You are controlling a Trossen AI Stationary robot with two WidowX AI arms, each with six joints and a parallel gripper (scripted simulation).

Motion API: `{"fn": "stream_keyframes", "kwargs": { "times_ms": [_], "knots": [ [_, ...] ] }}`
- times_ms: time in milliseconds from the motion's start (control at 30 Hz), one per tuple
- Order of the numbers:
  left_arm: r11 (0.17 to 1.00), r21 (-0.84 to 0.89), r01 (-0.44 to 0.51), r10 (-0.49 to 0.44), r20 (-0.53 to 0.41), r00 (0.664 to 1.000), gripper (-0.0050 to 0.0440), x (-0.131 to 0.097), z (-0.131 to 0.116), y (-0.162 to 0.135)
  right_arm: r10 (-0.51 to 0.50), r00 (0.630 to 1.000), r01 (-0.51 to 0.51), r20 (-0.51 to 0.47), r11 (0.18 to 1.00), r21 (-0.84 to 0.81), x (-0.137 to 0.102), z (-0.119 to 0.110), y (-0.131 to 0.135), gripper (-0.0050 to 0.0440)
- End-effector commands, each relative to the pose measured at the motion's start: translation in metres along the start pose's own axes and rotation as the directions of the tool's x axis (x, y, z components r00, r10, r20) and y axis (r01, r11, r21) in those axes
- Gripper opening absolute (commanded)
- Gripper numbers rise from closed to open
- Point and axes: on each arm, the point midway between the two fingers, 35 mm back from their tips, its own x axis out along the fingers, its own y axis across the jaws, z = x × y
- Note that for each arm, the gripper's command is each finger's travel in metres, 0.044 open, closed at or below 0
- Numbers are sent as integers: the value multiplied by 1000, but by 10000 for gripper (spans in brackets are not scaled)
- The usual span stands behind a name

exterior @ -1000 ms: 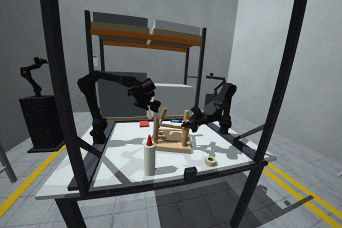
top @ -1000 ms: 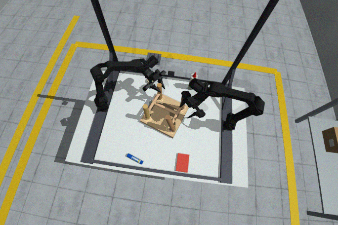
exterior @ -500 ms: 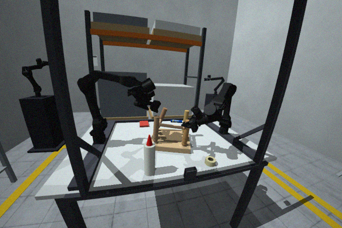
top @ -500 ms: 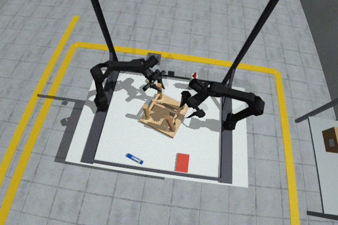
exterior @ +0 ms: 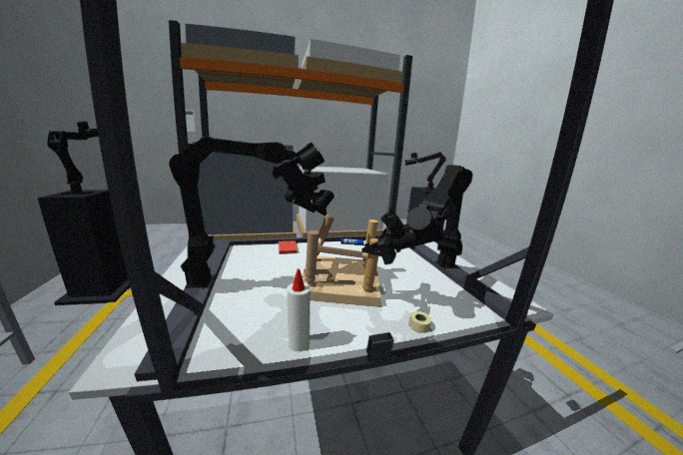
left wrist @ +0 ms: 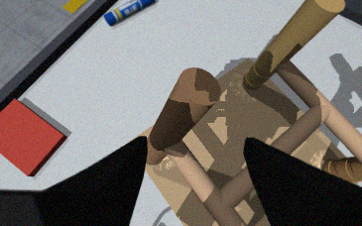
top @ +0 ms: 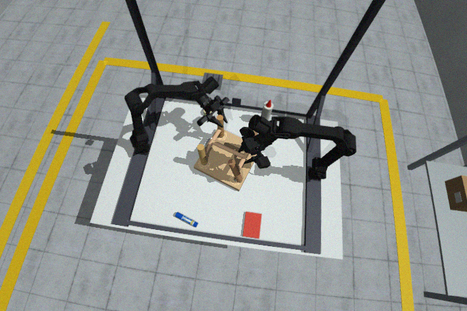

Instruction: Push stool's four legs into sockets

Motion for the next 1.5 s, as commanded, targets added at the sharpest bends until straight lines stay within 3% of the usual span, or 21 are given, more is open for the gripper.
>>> {"fn": "stream_keyframes", "kwargs": {
  "times_ms": [0,333,733,967,1000,1067,1167,1400,1467],
  "knots": [
    [998,44,55,-52,-67,996,260,-1,18,-3,11,1000,-11,11,1000,28,-4,10,0,101],
    [992,106,69,-50,-174,984,260,22,26,3,11,1000,-11,11,1000,28,-4,10,0,101],
    [992,108,67,-46,-181,982,260,77,14,1,11,1000,-11,11,1000,28,-4,10,0,101],
    [992,105,65,-46,-175,983,260,85,14,1,11,1000,-11,11,1000,28,-4,10,0,101],
    [992,105,66,-47,-173,984,236,85,15,0,11,1000,-11,11,1000,28,-4,10,0,101],
    [992,105,66,-47,-173,984,236,85,15,0,11,1000,-11,11,1000,28,-4,10,0,101],
    [992,103,72,-55,-157,986,164,76,17,1,11,1000,-11,11,1000,28,-4,10,0,101],
    [992,101,75,-58,-158,986,59,75,16,1,11,1000,-11,11,1000,28,-4,10,0,101],
    [992,99,78,-62,-154,986,107,74,16,1,11,1000,-11,11,1000,28,-4,10,0,101]
  ]
}}
